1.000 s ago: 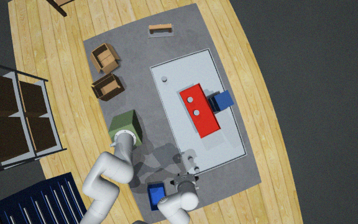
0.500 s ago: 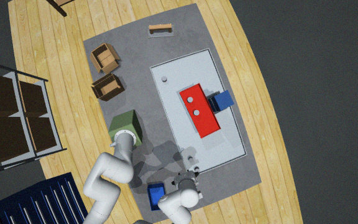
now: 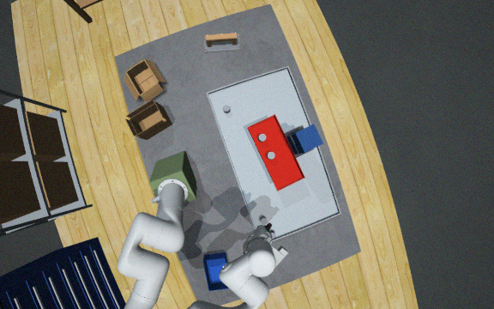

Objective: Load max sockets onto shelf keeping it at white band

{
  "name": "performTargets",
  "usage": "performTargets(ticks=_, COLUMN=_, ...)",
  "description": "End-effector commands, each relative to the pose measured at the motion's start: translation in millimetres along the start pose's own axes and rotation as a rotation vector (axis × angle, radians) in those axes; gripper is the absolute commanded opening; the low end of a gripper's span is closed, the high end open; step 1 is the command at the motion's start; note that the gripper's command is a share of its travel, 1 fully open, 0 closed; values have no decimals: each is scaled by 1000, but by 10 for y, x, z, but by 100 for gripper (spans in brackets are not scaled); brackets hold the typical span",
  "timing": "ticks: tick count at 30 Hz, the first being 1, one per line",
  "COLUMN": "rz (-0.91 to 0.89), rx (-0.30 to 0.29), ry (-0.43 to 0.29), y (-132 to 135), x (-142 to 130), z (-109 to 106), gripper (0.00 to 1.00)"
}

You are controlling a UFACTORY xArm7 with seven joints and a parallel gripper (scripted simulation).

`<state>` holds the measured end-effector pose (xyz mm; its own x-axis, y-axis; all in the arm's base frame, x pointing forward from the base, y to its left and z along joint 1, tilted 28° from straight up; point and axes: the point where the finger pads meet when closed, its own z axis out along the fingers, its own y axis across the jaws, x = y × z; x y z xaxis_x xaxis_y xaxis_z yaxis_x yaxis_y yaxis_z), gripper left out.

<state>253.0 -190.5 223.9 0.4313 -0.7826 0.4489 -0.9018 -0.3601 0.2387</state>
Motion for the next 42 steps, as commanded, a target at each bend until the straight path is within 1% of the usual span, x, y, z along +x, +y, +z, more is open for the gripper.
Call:
performTargets(ticks=1, rz=-209, rx=4, ry=4, y=-116, x=-56, z=-44, gripper=47)
performTargets(ticks=2, rz=-209, rx=4, ry=4, y=-116, x=-56, z=-44, gripper=47)
performTargets(ticks=3, rz=-293, rx=3, ry=7, y=-163, x=-86, z=-56, gripper=47)
performTargets(ticks=4, rz=-293, rx=3, ry=7, y=-163, x=-86, z=-56, gripper=47)
performTargets(ticks=5, rz=-381, rx=3, ry=10, y=-211, x=-118, z=-67, gripper=47)
performTargets(ticks=7, rz=-381, rx=3, ry=10, y=-211, x=-118, z=-67, gripper=47)
performTargets(ticks=8, rz=-470, rx=3, ry=12, y=-260, x=-153, z=-77, gripper=47)
performTargets(ticks=9, rz=-470, rx=3, ry=12, y=-260, x=-153, z=-77, gripper=47)
performTargets(ticks=10, rz=-562, rx=2, ry=14, y=-310, x=-191, z=-86, gripper=47)
performTargets(ticks=12, rz=-562, rx=2, ry=14, y=-310, x=-191, z=-86, gripper=47)
performTargets(ticks=13, rz=-655, rx=1, ry=16, y=-361, x=-231, z=-93, gripper=47)
performTargets(ticks=14, rz=-655, rx=1, ry=16, y=-361, x=-231, z=-93, gripper=47)
performTargets(ticks=15, rz=-749, rx=1, ry=18, y=-412, x=-273, z=-99, gripper=47)
performTargets(ticks=17, rz=-749, rx=1, ry=18, y=-412, x=-273, z=-99, gripper=47)
performTargets(ticks=18, rz=-845, rx=0, ry=19, y=-464, x=-317, z=-103, gripper=47)
performTargets(ticks=20, rz=-845, rx=0, ry=19, y=-464, x=-317, z=-103, gripper=47)
performTargets(ticks=21, rz=-941, rx=-1, ry=20, y=-515, x=-363, z=-105, gripper=47)
performTargets(ticks=22, rz=-941, rx=-1, ry=20, y=-515, x=-363, z=-105, gripper=47)
performTargets(ticks=23, rz=-1037, rx=-1, ry=20, y=-566, x=-412, z=-107, gripper=47)
performTargets(ticks=25, rz=-1037, rx=-1, ry=20, y=-566, x=-412, z=-107, gripper=47)
performTargets(ticks=26, rz=-1133, rx=-2, ry=20, y=-616, x=-462, z=-106, gripper=47)
performTargets(ticks=28, rz=-1133, rx=-2, ry=20, y=-616, x=-462, z=-106, gripper=47)
performTargets(ticks=29, rz=-1229, rx=-2, ry=20, y=-666, x=-514, z=-104, gripper=47)
performTargets(ticks=30, rz=-1229, rx=-2, ry=20, y=-666, x=-514, z=-104, gripper=47)
performTargets(ticks=31, rz=-1324, rx=-2, ry=19, y=-714, x=-567, z=-101, gripper=47)
performTargets(ticks=34, rz=-1324, rx=-2, ry=19, y=-714, x=-567, z=-101, gripper=47)
performTargets(ticks=35, rz=-1418, rx=-2, ry=18, y=-761, x=-621, z=-96, gripper=47)
performTargets(ticks=36, rz=-1418, rx=-2, ry=18, y=-761, x=-621, z=-96, gripper=47)
performTargets(ticks=37, rz=-1510, rx=-1, ry=17, y=-806, x=-675, z=-90, gripper=47)
performTargets(ticks=39, rz=-1510, rx=-1, ry=17, y=-806, x=-675, z=-90, gripper=47)
performTargets(ticks=40, rz=-1600, rx=0, ry=15, y=-850, x=-731, z=-83, gripper=47)
performTargets(ticks=41, rz=-1600, rx=0, ry=15, y=-850, x=-731, z=-83, gripper=47)
performTargets(ticks=42, rz=-1689, rx=1, ry=13, y=-891, x=-786, z=-75, gripper=47)
